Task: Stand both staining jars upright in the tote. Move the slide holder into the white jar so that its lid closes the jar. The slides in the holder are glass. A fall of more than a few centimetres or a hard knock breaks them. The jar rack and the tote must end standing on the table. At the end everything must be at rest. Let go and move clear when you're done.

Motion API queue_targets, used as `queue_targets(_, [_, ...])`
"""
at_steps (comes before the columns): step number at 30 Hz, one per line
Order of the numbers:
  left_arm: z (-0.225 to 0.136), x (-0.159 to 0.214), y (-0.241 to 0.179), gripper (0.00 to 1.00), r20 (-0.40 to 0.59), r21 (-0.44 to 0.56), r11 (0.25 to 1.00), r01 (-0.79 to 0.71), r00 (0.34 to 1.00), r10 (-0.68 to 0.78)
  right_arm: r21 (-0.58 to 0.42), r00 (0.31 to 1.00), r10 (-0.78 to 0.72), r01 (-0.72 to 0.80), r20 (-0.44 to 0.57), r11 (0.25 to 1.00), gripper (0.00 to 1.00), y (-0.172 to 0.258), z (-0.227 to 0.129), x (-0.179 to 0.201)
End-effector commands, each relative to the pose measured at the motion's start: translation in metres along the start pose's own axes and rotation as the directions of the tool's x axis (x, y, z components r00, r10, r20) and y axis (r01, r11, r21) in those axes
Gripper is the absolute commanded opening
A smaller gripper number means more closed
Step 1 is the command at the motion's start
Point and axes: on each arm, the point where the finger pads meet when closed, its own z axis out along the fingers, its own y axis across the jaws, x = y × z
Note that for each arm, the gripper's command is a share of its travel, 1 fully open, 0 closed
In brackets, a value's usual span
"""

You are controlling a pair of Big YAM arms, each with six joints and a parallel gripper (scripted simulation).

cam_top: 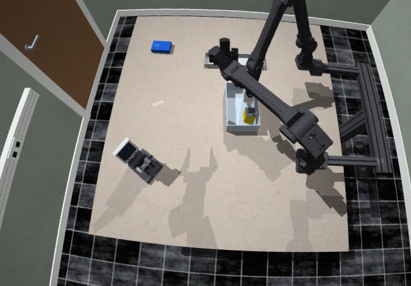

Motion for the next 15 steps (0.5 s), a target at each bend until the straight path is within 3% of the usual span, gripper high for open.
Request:
queue_targets(1, [-0.0020,-0.0230,0.0042,1.00,0.040,-0.017,1.000,-0.011,0.999,0.011,0.003,1.000,-0.006,0.006,0.001,1.000,0.57,0.0001,0.0102,-0.0044])
queue_targets(15, [-0.0020,-0.0230,0.0042,1.00,0.040,-0.017,1.000,-0.011,0.999,0.011,-0.002,1.000,0.002,-0.002,0.006,1.000,0.57,0.0048,0.0045,-0.0114])
